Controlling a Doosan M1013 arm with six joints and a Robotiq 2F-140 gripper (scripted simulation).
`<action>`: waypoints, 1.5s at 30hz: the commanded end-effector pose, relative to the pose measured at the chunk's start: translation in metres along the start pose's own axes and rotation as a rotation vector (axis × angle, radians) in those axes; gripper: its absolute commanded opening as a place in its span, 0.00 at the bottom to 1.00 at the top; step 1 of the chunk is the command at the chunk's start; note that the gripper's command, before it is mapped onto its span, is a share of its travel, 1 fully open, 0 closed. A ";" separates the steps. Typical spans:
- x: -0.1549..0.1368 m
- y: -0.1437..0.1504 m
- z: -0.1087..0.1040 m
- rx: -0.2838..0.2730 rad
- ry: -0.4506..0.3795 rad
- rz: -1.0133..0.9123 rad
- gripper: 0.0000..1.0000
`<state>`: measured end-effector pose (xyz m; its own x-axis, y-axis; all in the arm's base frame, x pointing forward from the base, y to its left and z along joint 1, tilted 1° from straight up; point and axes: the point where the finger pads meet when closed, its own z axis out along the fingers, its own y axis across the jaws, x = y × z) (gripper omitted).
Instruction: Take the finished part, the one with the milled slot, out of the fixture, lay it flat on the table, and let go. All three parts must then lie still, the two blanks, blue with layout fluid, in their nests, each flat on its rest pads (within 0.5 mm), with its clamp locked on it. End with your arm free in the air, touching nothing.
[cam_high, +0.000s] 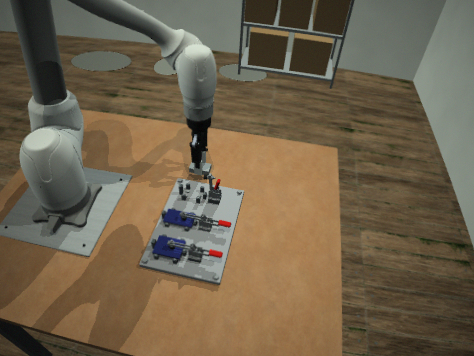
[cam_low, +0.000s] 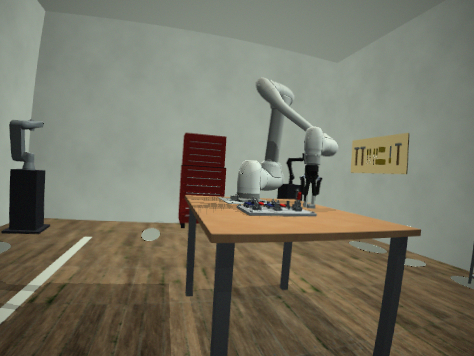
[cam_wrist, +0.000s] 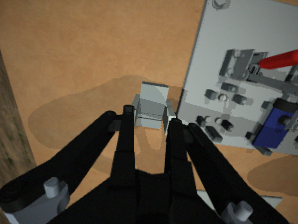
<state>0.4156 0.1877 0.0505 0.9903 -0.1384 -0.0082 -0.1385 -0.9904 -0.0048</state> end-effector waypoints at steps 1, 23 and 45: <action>0.000 0.000 0.002 0.000 0.000 0.000 0.00; 0.000 0.000 0.013 0.000 0.000 0.000 0.00; 0.000 0.000 0.013 0.000 0.000 0.000 0.00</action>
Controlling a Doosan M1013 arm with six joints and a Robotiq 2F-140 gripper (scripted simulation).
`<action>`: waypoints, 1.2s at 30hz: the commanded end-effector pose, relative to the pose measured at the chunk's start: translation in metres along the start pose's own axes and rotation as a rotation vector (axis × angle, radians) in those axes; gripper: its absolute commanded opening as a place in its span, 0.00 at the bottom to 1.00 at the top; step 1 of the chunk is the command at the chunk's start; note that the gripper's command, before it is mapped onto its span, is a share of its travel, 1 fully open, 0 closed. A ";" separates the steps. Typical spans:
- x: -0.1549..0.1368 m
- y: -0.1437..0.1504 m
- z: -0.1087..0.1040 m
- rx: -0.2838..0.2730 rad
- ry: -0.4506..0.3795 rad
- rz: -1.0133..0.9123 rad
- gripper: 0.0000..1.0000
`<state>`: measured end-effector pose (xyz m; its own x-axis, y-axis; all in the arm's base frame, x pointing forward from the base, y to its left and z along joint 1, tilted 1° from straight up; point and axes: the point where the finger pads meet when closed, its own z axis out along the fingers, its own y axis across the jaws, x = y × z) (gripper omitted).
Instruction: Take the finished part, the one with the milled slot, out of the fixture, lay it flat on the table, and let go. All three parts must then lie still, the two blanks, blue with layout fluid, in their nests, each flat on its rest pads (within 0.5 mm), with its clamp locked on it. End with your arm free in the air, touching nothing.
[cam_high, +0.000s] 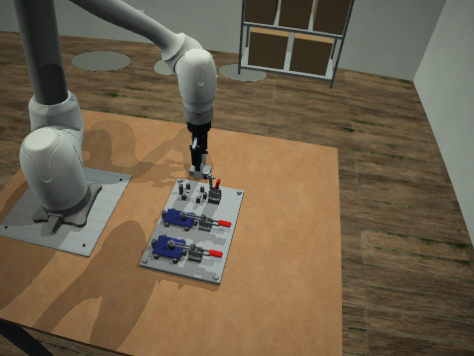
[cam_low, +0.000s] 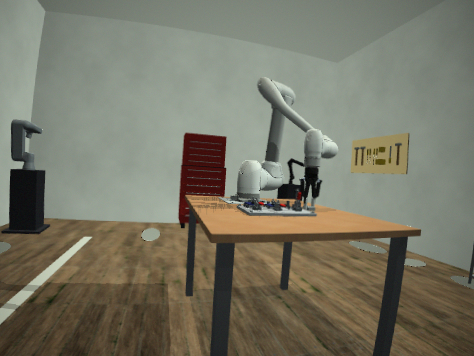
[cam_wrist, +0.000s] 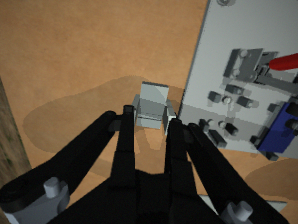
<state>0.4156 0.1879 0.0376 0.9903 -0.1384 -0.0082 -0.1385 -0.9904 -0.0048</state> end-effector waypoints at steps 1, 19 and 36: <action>0.000 0.000 0.000 0.000 0.000 0.000 0.00; 0.000 0.000 0.001 0.000 0.000 0.000 0.00; 0.000 0.000 0.006 0.000 0.000 0.000 0.00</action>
